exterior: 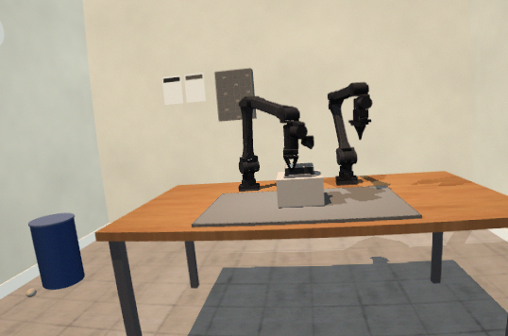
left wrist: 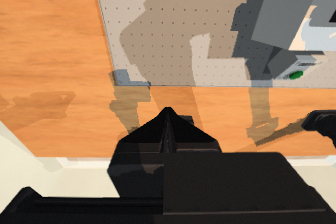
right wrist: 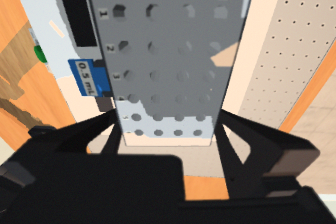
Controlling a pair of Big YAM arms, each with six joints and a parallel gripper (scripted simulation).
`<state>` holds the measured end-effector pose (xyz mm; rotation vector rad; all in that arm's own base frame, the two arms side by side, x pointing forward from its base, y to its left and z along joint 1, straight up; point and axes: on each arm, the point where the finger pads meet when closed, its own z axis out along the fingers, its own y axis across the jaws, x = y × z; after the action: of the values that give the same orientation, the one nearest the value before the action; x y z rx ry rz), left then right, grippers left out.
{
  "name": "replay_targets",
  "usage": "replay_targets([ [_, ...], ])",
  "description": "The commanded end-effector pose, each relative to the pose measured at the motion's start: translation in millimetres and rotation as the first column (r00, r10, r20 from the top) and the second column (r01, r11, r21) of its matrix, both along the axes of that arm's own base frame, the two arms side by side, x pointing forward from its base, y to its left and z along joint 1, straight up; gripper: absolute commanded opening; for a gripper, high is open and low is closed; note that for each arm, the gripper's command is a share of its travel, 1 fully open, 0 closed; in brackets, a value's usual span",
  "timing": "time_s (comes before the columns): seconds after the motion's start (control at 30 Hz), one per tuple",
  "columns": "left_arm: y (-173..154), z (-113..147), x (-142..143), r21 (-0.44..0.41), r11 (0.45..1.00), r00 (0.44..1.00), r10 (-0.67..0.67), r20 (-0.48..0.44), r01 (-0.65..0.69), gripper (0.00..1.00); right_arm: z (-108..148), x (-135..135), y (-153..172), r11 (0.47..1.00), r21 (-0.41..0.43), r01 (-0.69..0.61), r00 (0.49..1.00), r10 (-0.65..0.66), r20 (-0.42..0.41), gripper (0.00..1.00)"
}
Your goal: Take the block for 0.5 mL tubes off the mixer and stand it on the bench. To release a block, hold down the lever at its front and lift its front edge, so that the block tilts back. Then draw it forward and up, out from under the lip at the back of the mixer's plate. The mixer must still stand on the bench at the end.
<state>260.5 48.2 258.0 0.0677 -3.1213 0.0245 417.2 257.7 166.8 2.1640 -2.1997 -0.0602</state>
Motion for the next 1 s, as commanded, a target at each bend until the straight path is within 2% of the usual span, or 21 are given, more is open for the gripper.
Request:
replay_targets([
  [0.0, 1, 2, 2, 0.005, 1.000, 1.000, 0.002, 0.009, -0.002, 0.00, 19, 3, 19, 0.998, 0.038, -0.047, 0.999, 0.046, 0.021, 0.00],
  [0.3, 2, 16, 10, 0.012, 1.000, 0.999, 0.000, 0.045, -0.001, 0.00, 19, 4, 20, 0.998, 0.039, -0.048, 0.999, 0.047, 0.023, 0.00],
  [0.97, 2, 25, 14, 0.017, 1.000, 0.998, -0.003, 0.068, 0.002, 0.00, 20, 5, 20, 0.998, 0.041, -0.050, 0.998, 0.049, 0.026, 0.00],
])
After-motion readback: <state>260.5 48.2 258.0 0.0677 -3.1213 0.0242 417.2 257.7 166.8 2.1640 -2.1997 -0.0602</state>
